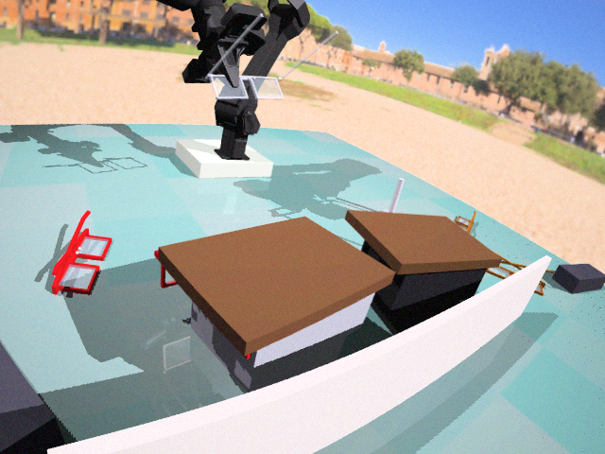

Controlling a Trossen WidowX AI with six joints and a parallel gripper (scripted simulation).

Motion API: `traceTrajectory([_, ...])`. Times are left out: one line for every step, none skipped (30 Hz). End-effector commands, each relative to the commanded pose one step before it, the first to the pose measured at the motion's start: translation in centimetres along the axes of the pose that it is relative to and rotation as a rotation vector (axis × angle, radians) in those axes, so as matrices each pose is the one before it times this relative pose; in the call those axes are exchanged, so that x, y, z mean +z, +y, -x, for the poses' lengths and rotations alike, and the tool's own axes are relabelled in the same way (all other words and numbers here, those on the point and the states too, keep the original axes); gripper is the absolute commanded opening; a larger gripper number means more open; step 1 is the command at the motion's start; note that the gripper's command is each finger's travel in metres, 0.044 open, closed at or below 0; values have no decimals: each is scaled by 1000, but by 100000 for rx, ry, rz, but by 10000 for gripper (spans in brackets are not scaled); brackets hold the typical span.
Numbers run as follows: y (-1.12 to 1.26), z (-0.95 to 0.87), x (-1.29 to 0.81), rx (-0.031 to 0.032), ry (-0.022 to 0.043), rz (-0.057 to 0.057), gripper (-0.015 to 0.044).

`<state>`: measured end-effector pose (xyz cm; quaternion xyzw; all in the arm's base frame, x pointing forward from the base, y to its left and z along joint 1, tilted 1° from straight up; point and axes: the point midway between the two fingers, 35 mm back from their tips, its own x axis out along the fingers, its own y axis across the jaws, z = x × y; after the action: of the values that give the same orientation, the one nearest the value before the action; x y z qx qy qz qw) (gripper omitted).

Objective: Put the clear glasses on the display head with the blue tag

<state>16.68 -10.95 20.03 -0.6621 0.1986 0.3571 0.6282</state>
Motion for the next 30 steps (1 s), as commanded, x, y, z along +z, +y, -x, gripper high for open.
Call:
traceTrajectory([-198,-595,209,3292,-2741,-3130,0])
traceTrajectory([-56,-202,88,1096,-905,-981,0])
traceTrajectory([-58,-202,89,1114,-870,-969,0])
traceTrajectory([-59,-202,90,1131,-834,-957,0])
traceTrajectory([-61,-202,91,1146,-798,-945,0])
traceTrajectory([-62,-202,92,1161,-762,-933,0])
traceTrajectory([-64,-202,93,1174,-725,-921,0])
traceTrajectory([-65,-202,94,1186,-688,-909,0])
traceTrajectory([-66,-202,96,1198,-651,-898,0])
traceTrajectory([-68,-202,97,1208,-613,-886,0])
traceTrajectory([-69,-201,99,1217,-575,-874,0])
traceTrajectory([-71,-201,100,1224,-537,-863,0])
traceTrajectory([-72,-201,102,1231,-499,-852,0])
traceTrajectory([-73,-200,104,1237,-461,-841,0])
traceTrajectory([-75,-200,106,1241,-422,-830,0])
traceTrajectory([-76,-200,108,1244,-384,-819,0])
traceTrajectory([-77,-199,110,1246,-345,-808,0])
traceTrajectory([-79,-198,112,1247,-307,-798,0])
traceTrajectory([-80,-198,114,1247,-268,-787,0])
traceTrajectory([-81,-197,117,1246,-230,-777,0])
traceTrajectory([-82,-196,119,1243,-192,-767,0])
traceTrajectory([-83,-196,122,1239,-154,-757,0])
traceTrajectory([-84,-195,125,1235,-116,-747,0])
traceTrajectory([-85,-194,128,1229,-78,-737,0])
traceTrajectory([-86,-193,131,1222,-41,-727,0])
traceTrajectory([-86,-192,134,1213,-4,-717,0])
traceTrajectory([-87,-191,137,1204,33,-708,0])
traceTrajectory([-88,-190,140,1194,70,-699,0])
traceTrajectory([-88,-189,143,1182,106,-690,0])
traceTrajectory([-89,-188,147,1170,142,-680,0])
